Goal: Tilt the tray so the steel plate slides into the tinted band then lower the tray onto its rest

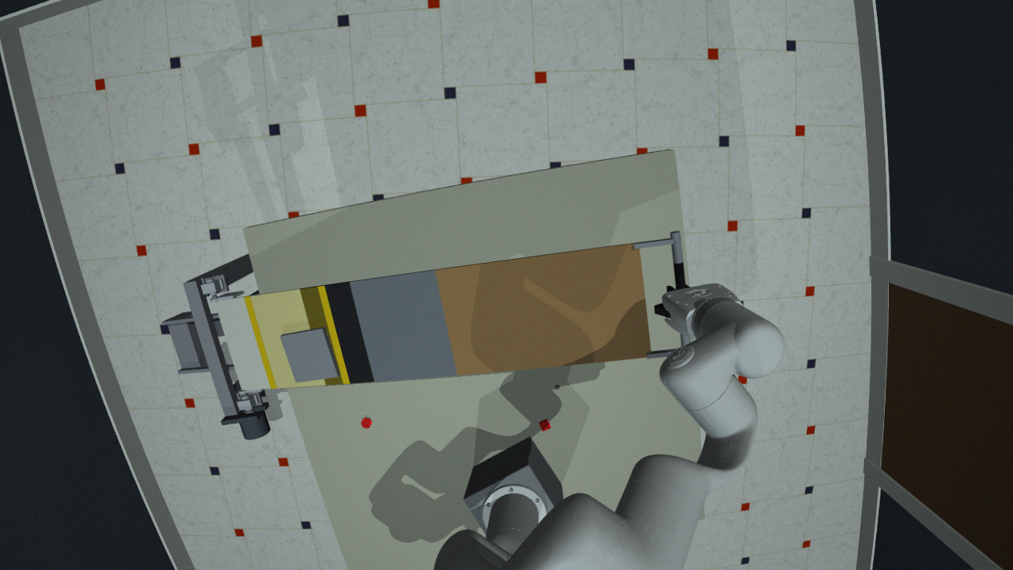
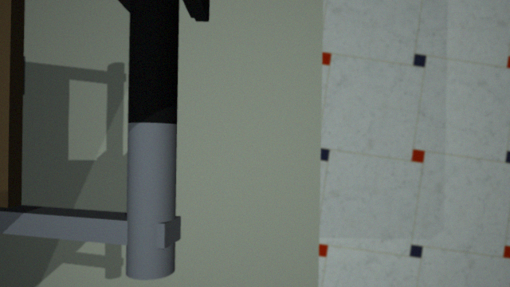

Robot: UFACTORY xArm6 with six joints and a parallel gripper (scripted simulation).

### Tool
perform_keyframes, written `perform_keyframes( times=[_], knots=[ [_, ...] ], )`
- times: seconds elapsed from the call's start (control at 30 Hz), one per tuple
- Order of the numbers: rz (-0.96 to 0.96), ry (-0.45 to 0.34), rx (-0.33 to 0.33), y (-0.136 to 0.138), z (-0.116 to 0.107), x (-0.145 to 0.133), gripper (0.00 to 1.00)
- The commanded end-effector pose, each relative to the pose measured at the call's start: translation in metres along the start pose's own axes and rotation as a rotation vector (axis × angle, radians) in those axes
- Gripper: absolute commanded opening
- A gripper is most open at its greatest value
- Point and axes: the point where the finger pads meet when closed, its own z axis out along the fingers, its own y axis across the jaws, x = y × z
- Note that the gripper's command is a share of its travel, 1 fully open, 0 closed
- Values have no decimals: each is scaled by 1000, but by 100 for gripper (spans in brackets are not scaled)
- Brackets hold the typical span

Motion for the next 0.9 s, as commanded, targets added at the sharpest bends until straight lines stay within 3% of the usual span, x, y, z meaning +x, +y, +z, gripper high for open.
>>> perform_keyframes(
  times=[0.0,0.37,0.43,0.8,0.87],
  knots=[
    [0,-4,5,-5,10,-2,0],
    [0,-4,5,-20,93,-2,0],
    [0,-4,5,-20,93,-2,0],
    [0,-4,5,-27,179,-2,0],
    [0,-4,5,-28,186,-2,0]
  ],
)
